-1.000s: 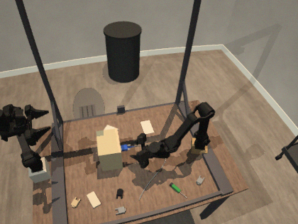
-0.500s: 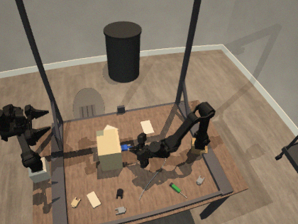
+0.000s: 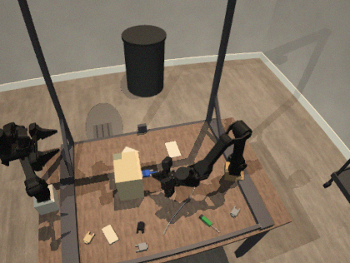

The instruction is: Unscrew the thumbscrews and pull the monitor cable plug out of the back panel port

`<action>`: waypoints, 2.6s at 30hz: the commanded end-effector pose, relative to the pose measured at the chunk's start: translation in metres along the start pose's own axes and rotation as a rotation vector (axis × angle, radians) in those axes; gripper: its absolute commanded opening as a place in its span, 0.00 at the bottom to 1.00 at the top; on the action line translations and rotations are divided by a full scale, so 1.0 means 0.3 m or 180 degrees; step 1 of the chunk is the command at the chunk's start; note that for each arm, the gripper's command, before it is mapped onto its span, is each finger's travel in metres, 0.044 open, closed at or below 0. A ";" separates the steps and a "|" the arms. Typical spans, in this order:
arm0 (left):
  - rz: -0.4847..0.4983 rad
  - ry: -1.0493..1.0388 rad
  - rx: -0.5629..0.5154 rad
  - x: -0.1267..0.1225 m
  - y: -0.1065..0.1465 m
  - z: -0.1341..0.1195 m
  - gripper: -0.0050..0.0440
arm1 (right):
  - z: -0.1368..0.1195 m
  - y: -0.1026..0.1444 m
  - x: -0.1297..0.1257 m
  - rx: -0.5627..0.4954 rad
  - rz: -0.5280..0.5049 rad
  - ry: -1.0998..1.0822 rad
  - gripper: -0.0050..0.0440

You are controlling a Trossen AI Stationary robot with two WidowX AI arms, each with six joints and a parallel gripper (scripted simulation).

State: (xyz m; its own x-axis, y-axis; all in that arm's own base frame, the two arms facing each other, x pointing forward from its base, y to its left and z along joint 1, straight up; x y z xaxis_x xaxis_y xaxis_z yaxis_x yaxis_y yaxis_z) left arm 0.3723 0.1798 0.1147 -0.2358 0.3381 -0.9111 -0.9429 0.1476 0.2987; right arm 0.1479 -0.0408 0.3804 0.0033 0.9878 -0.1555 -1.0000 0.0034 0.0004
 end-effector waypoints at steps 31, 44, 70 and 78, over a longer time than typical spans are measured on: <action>-0.0619 0.0768 0.0065 0.005 0.001 0.015 0.10 | 0.012 0.001 0.003 -0.0007 0.0010 0.0023 1.00; -0.0807 0.1041 0.0097 0.014 -0.001 0.014 0.10 | 0.012 0.001 0.003 -0.0007 0.0010 0.0023 1.00; -0.0996 0.1314 0.0133 0.023 -0.003 0.011 0.54 | 0.012 0.001 0.003 -0.0007 0.0010 0.0023 1.00; -0.0996 0.1314 0.0133 0.023 -0.003 0.011 0.93 | 0.012 0.001 0.003 -0.0007 0.0010 0.0023 1.00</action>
State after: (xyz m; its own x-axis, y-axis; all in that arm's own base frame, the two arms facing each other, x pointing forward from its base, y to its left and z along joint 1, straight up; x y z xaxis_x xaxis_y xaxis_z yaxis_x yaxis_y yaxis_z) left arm 0.3712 0.1836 0.1016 -0.0417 -0.1325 -0.9903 -0.9740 0.2263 0.0107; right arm 0.1479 -0.0408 0.3804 0.0033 0.9878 -0.1555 -1.0000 0.0034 0.0004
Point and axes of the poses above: on each arm, the point midway between the two fingers, 35 mm back from their tips, its own y axis back along the fingers, its own x axis across the jaws, z = x × y, the point moved 1 cm from there along y, back along the fingers, and after that the axes turned 9 degrees about y, right-handed, at the moved point
